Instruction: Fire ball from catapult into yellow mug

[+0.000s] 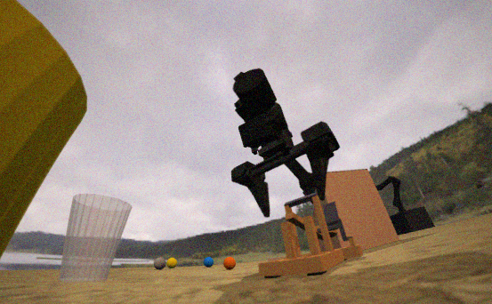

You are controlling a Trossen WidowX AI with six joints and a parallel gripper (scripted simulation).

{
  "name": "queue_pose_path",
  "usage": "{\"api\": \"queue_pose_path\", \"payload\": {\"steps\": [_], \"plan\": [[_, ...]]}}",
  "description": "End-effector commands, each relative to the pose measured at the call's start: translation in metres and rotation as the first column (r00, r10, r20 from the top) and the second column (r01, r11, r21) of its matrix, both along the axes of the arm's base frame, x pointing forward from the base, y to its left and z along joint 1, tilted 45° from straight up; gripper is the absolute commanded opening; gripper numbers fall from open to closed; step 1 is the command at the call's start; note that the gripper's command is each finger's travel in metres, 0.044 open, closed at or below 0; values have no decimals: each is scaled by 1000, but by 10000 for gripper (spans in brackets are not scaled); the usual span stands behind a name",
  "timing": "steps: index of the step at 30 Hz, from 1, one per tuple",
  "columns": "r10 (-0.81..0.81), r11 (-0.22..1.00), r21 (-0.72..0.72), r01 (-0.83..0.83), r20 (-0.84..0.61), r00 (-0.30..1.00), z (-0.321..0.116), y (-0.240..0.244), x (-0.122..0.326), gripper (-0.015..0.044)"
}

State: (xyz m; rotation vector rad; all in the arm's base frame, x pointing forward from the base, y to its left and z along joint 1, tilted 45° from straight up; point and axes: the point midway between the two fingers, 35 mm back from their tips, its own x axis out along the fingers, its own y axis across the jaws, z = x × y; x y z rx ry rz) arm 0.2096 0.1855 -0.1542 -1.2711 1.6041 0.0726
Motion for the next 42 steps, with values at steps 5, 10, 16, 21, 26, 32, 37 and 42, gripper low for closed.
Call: {"api": "queue_pose_path", "payload": {"steps": [5, 10, 16, 21, 26, 32, 37, 42], "plan": [[7, 1000, 2, -7, 3, 1000, -7, -6, 2, 440], [7, 1000, 2, -7, 4, 1000, -13, -11, 3, 440], [7, 1000, 1, -7, 4, 1000, -21, -18, 5, 440], [7, 1000, 1, -7, 4, 1000, -26, -24, 6, 440], [7, 1000, 0, -7, 4, 1000, -32, -30, 6, 440], [7, 1000, 0, -7, 5, 1000, -39, -36, 7, 440], [7, 1000, 0, -7, 5, 1000, -39, -37, 7, 440], [3, 1000, 7, -3, 9, 1000, -38, -34, 8, 309]]}}
